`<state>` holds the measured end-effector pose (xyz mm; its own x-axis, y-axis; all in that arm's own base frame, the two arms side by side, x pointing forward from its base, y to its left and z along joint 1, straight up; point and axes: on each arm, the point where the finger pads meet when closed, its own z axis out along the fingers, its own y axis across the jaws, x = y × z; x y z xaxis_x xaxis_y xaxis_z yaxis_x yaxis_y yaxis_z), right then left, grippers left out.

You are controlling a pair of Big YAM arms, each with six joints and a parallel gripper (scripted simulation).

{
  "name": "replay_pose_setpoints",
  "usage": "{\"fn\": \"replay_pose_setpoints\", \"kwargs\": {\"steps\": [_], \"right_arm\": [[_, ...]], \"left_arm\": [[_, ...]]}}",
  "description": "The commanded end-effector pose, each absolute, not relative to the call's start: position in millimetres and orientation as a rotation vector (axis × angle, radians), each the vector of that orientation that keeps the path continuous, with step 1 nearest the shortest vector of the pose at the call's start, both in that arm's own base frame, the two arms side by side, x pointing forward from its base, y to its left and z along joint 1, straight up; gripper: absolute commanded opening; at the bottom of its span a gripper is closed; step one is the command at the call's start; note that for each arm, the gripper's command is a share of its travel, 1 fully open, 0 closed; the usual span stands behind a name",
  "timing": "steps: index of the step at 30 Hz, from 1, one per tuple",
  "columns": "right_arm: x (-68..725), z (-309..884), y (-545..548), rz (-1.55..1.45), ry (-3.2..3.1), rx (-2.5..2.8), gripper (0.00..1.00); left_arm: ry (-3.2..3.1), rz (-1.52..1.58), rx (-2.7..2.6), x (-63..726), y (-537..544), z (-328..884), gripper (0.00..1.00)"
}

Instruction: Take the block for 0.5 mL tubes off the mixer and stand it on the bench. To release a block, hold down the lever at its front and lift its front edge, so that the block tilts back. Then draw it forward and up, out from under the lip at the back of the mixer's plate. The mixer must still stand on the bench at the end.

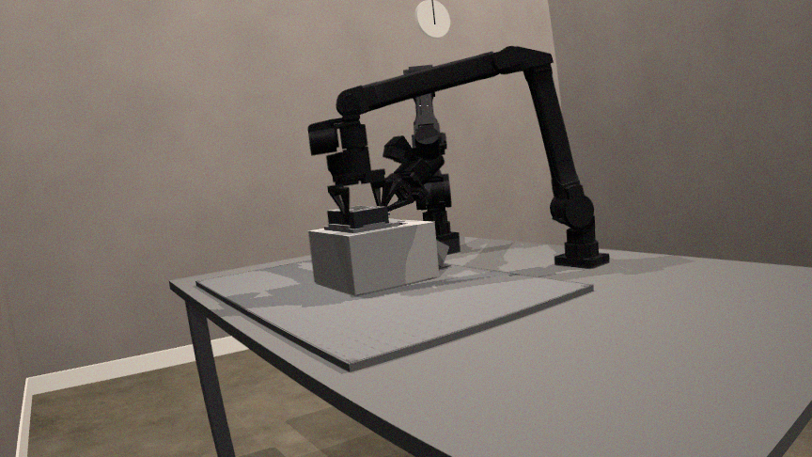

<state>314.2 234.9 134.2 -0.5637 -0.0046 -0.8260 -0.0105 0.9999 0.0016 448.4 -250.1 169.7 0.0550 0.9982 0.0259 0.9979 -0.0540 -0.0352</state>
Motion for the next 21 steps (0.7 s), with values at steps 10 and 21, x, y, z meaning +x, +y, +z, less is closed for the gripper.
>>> {"fn": "replay_pose_setpoints", "kwargs": {"steps": [10,21], "right_arm": [[324.9,139.9,238.7,-0.011,2.176,-0.007,0.00],[325.0,140.8,239.3,-0.013,2.174,-0.014,0.00]], "left_arm": [[-2.126,0.008,-2.268,444.9,-244.6,183.5,0.00],[-2.125,0.007,-2.267,444.4,-244.4,183.7,0.00]]}}
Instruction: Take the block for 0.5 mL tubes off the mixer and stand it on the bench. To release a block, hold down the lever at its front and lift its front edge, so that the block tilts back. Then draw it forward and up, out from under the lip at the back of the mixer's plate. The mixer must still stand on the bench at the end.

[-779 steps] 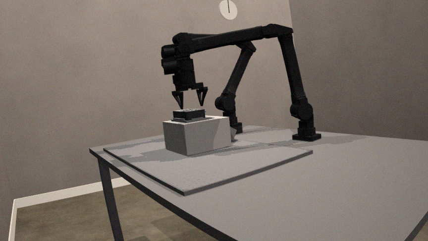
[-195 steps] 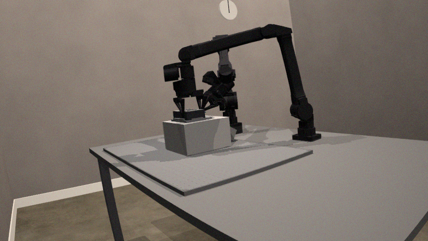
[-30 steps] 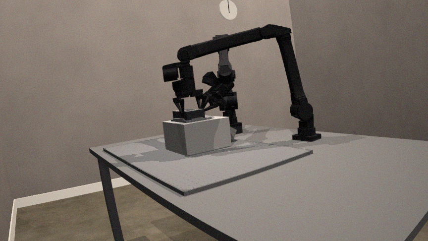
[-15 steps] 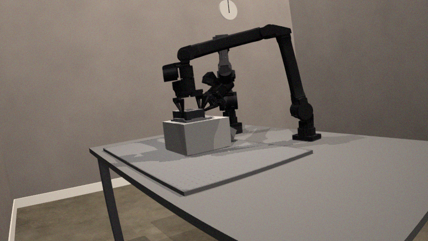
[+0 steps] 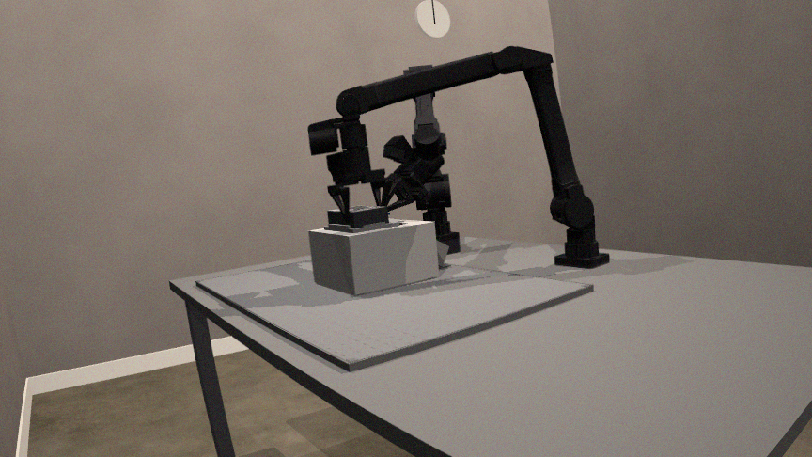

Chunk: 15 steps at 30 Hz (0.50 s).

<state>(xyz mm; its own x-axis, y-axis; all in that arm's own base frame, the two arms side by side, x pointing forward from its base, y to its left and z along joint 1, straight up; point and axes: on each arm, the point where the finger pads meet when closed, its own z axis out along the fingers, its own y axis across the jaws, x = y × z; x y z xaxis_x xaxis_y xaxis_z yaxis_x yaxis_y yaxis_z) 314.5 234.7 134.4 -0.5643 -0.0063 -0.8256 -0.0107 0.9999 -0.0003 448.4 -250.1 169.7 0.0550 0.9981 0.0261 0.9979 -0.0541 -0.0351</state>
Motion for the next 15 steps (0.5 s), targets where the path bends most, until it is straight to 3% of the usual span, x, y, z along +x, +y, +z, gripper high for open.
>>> {"fn": "replay_pose_setpoints", "kwargs": {"steps": [1,15], "right_arm": [[325.0,140.9,239.3,-0.012,2.174,-0.013,0.00],[325.3,142.3,240.0,-0.009,2.170,-0.010,0.00]], "left_arm": [[-2.125,0.007,-2.267,444.3,-244.4,183.7,0.00],[-2.125,0.006,-2.265,443.8,-244.1,183.9,0.00]]}}
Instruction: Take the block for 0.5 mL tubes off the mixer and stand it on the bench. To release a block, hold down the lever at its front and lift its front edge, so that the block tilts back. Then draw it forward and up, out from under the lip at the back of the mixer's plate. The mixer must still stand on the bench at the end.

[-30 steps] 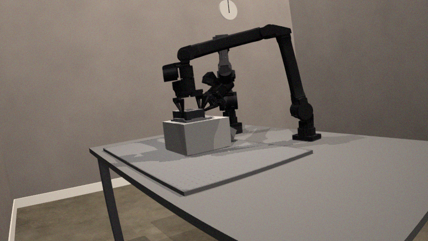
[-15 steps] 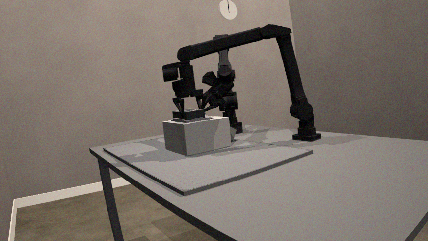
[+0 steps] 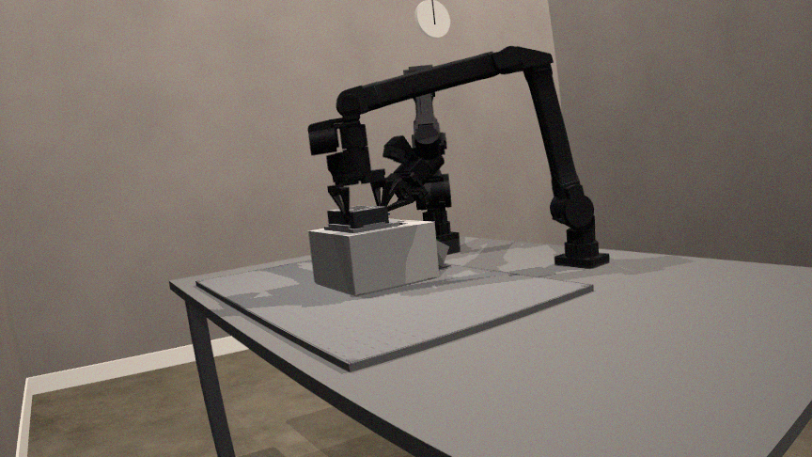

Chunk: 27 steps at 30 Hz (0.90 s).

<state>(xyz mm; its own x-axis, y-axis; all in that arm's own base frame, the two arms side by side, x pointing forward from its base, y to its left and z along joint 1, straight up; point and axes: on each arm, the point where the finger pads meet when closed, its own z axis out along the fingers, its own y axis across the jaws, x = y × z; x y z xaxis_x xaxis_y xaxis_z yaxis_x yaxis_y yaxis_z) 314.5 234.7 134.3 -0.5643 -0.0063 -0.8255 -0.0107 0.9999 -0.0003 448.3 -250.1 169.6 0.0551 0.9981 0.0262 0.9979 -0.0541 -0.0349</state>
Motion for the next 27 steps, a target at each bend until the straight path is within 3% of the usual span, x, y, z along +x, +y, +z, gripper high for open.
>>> {"fn": "replay_pose_setpoints", "kwargs": {"steps": [1,27], "right_arm": [[325.3,142.3,240.0,-0.009,2.170,-0.010,0.00],[325.6,144.2,241.0,-0.003,2.165,-0.007,0.00]], "left_arm": [[-2.125,0.006,-2.265,443.8,-244.1,183.9,0.00],[-2.125,0.006,-2.263,442.7,-243.2,184.5,0.00]]}}
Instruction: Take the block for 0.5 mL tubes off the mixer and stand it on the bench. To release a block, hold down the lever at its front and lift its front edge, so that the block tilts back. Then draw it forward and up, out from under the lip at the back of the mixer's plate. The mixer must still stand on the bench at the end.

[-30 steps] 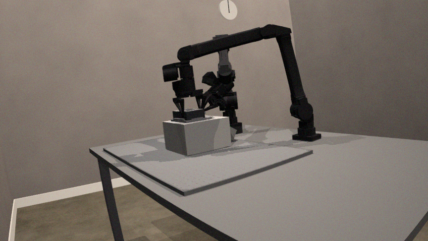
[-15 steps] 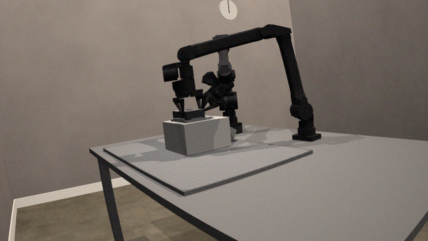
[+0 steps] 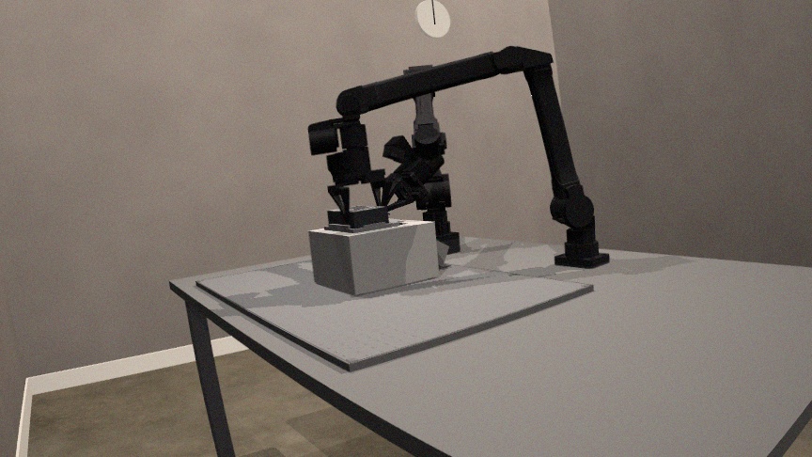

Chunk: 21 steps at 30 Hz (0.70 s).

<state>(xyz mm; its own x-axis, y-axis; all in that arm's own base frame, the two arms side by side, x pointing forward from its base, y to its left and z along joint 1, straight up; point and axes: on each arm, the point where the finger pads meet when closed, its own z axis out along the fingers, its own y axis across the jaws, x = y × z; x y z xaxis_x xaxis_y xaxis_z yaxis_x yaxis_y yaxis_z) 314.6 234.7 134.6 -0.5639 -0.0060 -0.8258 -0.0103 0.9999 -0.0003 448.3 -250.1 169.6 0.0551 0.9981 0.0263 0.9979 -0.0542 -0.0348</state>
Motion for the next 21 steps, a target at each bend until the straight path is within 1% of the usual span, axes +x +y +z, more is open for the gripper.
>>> {"fn": "replay_pose_setpoints", "kwargs": {"steps": [1,21], "right_arm": [[325.6,144.2,241.1,-0.003,2.165,-0.006,0.00],[325.4,145.2,242.3,0.003,2.162,-0.004,0.00]], "left_arm": [[-2.125,0.006,-2.263,442.7,-243.2,184.5,0.00],[-2.126,0.006,-2.263,443.3,-243.1,188.1,0.00]]}}
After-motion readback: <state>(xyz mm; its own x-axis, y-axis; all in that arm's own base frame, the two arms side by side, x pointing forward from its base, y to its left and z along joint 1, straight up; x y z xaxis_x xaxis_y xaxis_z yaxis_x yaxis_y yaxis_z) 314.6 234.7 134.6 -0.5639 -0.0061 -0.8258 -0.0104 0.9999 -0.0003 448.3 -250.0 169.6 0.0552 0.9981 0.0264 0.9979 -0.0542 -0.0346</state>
